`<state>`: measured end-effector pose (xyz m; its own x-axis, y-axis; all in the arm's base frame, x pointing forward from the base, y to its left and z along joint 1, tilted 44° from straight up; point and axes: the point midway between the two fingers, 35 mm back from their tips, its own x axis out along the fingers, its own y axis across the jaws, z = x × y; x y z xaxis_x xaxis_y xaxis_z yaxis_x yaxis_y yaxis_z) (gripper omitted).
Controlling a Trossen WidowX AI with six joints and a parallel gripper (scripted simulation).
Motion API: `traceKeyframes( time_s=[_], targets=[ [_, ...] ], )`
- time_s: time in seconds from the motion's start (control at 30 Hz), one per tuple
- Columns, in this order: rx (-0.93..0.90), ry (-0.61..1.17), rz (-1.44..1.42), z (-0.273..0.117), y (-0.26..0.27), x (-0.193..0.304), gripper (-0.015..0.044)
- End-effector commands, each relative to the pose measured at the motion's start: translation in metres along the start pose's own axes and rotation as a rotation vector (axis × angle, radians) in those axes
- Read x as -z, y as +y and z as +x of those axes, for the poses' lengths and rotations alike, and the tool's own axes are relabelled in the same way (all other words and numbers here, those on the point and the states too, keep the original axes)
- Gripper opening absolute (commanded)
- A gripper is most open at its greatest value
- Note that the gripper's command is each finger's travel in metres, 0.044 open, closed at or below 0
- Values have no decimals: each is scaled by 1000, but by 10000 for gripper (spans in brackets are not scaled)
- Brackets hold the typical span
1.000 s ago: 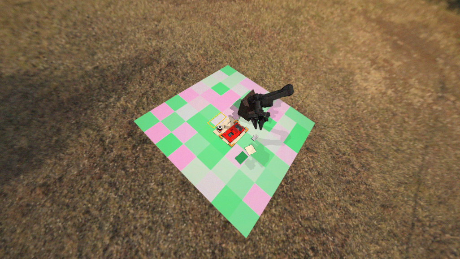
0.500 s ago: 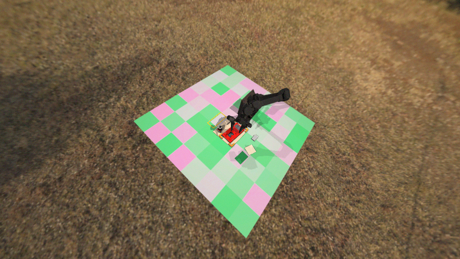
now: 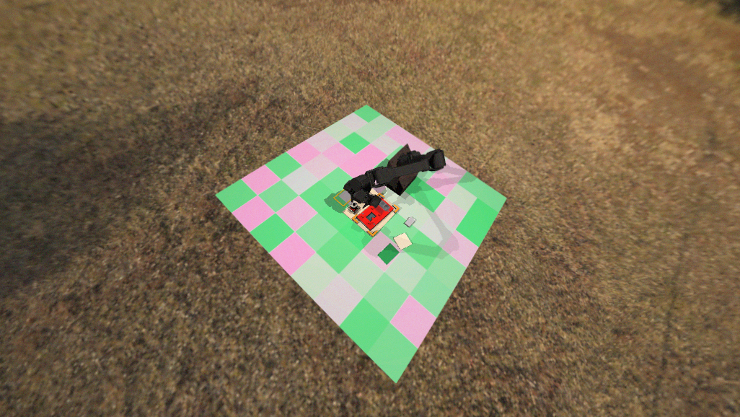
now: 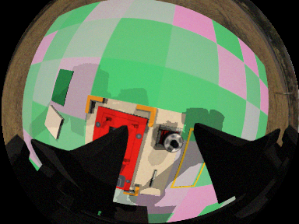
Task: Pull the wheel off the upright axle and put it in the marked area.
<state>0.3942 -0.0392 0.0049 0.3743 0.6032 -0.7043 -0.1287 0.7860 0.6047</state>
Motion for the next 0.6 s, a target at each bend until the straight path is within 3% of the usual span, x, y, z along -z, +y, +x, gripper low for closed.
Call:
traceKeyframes(
  time_s=[0.0, 0.57],
  targets=[
    [-49, 311, 231, 23, -42, 46, 300],
    [-50, 317, 235, 28, -38, 47, 300]
  ],
)
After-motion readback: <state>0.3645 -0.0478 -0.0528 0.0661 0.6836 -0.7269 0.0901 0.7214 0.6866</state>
